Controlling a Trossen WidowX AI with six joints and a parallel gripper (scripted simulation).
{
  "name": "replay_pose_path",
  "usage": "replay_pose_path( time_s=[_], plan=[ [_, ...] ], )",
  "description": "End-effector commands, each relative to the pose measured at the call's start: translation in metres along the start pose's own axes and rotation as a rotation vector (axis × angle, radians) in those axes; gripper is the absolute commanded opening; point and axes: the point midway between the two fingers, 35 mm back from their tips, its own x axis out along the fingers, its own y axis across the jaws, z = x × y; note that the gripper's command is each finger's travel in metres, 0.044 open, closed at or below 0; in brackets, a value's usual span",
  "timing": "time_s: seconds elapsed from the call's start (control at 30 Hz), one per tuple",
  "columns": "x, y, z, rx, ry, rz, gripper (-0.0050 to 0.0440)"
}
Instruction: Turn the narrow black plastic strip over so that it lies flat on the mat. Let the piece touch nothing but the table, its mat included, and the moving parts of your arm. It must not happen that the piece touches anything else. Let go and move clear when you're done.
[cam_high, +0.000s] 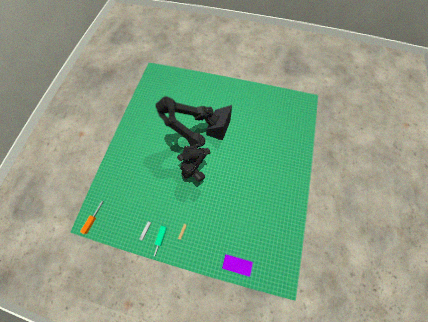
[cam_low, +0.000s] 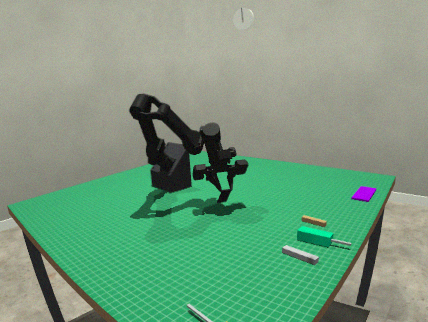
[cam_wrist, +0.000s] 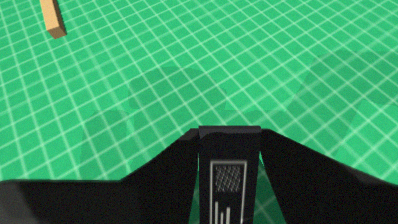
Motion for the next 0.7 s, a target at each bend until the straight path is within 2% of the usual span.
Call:
replay_pose_path(
  time_s=[0.0,0.23,0.67],
  plan=[
    [-0.001,-0.001,0.011,0.036,-0.003,-0.003,0.016],
    [-0.011,-0.001,0.007,0.034,0.039,-0.002,0.016],
    [-0.011,-0.001,0.006,0.03,0.043,-0.001,0.016]
  ],
)
